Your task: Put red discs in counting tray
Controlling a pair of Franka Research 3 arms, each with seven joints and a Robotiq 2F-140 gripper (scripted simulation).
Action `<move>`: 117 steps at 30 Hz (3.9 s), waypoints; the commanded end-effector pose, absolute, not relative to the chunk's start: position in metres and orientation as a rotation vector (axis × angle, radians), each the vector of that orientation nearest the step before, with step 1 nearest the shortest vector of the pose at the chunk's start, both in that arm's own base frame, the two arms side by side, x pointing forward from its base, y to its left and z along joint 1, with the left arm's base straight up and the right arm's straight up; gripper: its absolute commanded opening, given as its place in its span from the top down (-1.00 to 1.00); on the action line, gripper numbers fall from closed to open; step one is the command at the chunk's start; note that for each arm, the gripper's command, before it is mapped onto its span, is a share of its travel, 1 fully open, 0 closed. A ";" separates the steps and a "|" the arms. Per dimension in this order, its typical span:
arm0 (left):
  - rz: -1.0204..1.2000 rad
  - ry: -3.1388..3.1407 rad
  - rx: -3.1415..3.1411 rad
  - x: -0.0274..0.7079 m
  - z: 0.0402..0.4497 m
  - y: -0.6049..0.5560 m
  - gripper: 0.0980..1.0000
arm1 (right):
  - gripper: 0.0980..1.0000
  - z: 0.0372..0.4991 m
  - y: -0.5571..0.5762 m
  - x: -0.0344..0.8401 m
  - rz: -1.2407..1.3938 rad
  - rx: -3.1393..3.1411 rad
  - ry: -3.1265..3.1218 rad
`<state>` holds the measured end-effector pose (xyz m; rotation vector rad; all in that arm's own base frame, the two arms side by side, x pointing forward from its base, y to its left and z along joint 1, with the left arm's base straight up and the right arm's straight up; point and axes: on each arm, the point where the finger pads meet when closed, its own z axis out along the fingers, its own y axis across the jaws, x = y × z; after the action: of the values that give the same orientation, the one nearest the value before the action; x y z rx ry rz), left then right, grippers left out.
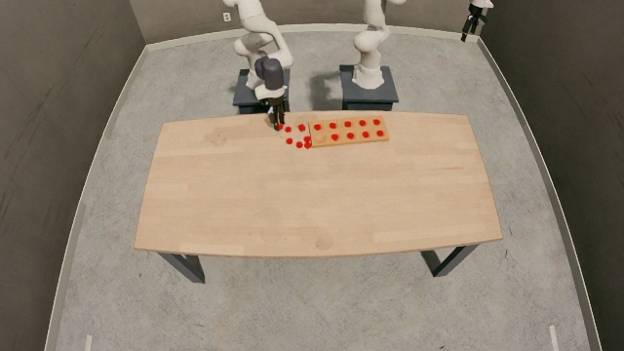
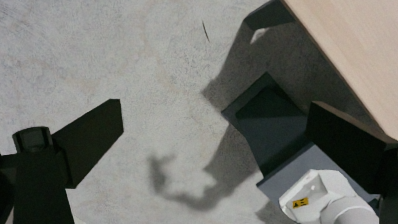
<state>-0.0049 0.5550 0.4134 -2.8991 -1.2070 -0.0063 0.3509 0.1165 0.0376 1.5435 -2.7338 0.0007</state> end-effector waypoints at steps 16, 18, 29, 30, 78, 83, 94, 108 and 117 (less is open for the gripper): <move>0.000 -1.219 -2.895 -0.006 0.413 0.554 -1.00 | 1.00 0.037 0.117 0.351 -0.001 1.551 -2.732; 0.000 -1.219 -2.895 -0.006 0.413 0.554 -1.00 | 1.00 0.039 0.117 0.352 0.000 1.551 -2.732; 0.000 -1.219 -2.895 -0.006 0.413 0.554 -1.00 | 1.00 0.117 0.117 0.353 0.001 1.550 -2.732; 0.000 -1.219 -2.895 -0.006 0.413 0.554 -1.00 | 1.00 0.125 0.117 0.353 0.001 1.551 -2.732; 0.000 -1.219 -2.895 -0.006 0.413 0.554 -1.00 | 1.00 0.129 0.310 0.447 -0.001 1.552 -2.731; 0.000 -1.219 -2.895 -0.006 0.413 0.554 -1.00 | 1.00 0.077 0.310 0.447 0.000 1.551 -2.732; 0.000 -1.219 -2.895 -0.006 0.413 0.554 -1.00 | 1.00 0.063 0.310 0.447 0.000 1.551 -2.732; 0.000 -1.219 -2.895 -0.006 0.413 0.554 -1.00 | 1.00 0.050 0.310 0.447 -0.001 1.551 -2.732; 0.000 -1.219 -2.895 -0.006 0.413 0.554 -1.00 | 1.00 0.050 0.310 0.447 -0.001 1.551 -2.732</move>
<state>-0.0049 0.5550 0.4134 -2.8991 -1.2070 -0.0063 0.4464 0.3093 0.0512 1.5428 -2.7329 0.0017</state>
